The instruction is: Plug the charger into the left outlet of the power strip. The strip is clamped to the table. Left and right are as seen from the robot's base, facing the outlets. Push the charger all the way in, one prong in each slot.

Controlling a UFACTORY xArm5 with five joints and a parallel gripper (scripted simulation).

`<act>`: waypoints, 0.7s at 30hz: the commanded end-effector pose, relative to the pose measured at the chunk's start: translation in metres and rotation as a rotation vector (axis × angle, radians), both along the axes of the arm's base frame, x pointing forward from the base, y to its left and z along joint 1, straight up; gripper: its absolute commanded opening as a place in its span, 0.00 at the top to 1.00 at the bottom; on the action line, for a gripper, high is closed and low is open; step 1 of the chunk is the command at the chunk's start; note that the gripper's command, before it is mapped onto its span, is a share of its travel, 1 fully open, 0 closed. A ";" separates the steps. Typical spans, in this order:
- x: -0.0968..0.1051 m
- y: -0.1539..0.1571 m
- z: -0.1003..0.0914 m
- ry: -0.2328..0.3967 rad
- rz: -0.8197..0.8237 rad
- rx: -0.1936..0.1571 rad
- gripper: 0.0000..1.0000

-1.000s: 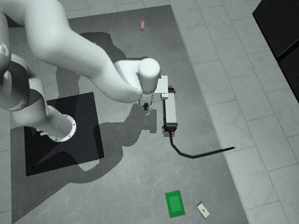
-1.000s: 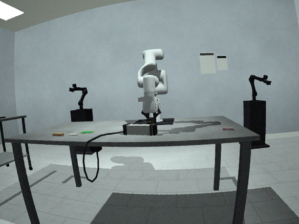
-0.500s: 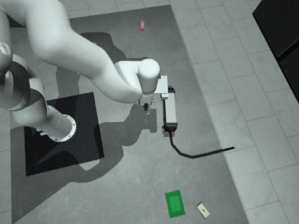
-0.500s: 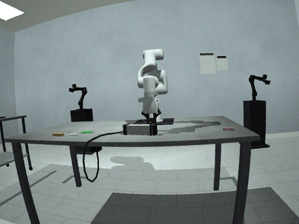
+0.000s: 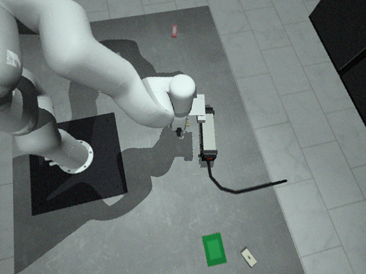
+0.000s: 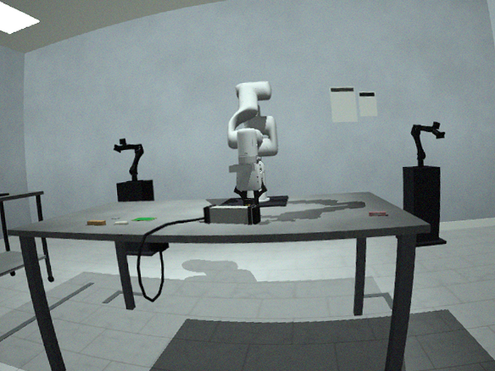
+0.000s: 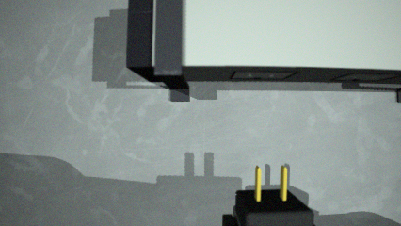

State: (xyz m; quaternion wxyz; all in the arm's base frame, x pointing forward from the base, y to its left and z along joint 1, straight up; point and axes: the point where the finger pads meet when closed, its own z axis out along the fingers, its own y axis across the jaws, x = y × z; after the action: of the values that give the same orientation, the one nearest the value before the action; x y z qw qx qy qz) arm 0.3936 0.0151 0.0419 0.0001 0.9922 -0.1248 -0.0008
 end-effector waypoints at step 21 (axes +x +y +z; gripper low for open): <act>0.001 0.000 -0.018 -0.001 0.000 0.000 1.00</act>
State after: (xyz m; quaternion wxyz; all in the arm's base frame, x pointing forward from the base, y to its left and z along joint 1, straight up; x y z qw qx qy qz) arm 0.3928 0.0148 0.0244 0.0003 0.9922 -0.1247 -0.0019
